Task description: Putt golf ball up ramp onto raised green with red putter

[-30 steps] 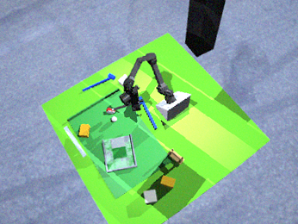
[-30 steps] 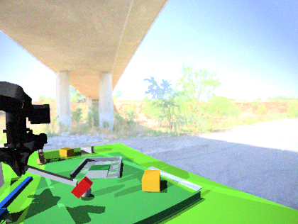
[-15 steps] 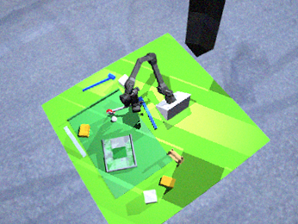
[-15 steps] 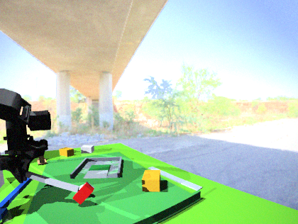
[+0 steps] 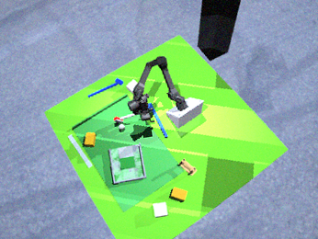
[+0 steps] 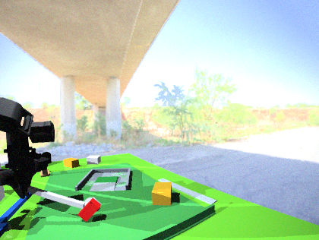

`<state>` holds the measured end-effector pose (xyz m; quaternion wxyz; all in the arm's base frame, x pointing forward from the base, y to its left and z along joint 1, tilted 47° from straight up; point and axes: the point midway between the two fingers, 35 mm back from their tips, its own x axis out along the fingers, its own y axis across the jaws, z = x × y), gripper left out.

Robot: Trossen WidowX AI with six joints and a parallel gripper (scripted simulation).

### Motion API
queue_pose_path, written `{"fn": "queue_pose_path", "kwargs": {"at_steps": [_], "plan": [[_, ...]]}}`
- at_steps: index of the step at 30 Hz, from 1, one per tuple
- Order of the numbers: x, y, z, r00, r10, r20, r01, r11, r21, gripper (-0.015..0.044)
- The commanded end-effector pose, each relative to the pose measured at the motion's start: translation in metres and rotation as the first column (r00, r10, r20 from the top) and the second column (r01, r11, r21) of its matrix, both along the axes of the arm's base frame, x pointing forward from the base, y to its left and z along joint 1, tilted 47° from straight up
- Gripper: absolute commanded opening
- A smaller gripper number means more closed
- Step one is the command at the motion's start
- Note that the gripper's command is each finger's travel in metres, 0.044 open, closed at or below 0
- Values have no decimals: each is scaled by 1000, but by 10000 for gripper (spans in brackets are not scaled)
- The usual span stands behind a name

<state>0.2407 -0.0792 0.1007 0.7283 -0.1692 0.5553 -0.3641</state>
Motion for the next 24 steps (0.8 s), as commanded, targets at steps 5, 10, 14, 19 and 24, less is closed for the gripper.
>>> {"fn": "queue_pose_path", "kwargs": {"at_steps": [5,10,14,19,24], "plan": [[-4,-11,9,1000,1,0,-1,1000,-2,0],[-10,-22,18,1000,3,-2,-3,1000,-7,0],[-8,-20,16,1000,-4,-1,4,1000,-6,0],[14,10,-12,1000,0,-3,0,1000,7,0],[32,57,-58,1000,2,-3,-2,1000,4,0]]}}
